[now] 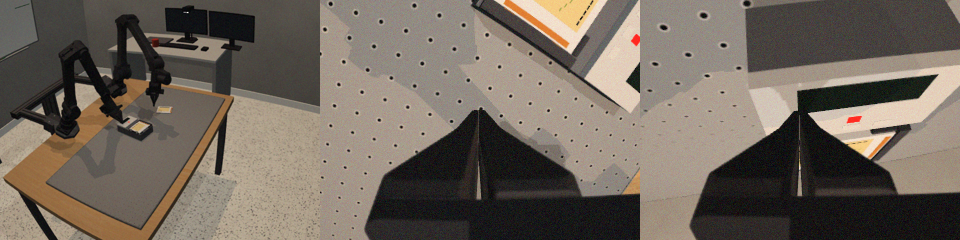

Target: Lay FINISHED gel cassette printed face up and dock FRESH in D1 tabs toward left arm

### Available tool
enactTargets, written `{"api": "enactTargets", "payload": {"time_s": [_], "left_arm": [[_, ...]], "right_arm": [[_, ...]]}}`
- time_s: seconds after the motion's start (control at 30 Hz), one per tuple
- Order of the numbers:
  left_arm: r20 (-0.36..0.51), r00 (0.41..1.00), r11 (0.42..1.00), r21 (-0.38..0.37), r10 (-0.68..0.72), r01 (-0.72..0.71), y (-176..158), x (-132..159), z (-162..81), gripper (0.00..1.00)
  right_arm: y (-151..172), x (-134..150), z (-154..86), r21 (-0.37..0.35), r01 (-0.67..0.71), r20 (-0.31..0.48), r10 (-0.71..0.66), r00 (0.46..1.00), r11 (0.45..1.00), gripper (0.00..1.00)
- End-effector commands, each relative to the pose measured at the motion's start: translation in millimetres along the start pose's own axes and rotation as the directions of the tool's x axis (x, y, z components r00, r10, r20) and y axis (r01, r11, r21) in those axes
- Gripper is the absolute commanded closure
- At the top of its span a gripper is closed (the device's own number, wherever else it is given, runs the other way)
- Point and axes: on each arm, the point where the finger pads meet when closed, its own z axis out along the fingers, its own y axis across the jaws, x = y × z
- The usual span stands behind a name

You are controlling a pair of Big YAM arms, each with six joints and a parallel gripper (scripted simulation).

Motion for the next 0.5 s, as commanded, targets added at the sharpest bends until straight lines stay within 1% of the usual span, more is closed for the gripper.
{"api": "enactTargets", "payload": {"time_s": [0.0,0.23,0.47], "left_arm": [[0.003,1.0,1.0,-0.016,-0.027,0.027,6.1,5.8,-1.9,1.0],[0.003,1.0,1.0,-0.016,-0.027,0.027,11.3,13.5,-8.0,1.0],[0.003,1.0,1.0,-0.016,-0.027,0.027,11.3,13.5,-8.0,1.0]], "right_arm": [[46.0,-39.6,19.4,-0.088,0.091,0.081,-0.084,0.993,0.992,1.0],[46.0,-39.6,19.4,-0.088,0.091,0.081,-0.084,0.993,0.992,1.0],[46.0,-39.6,19.4,-0.088,0.091,0.081,-0.084,0.993,0.992,1.0]]}}
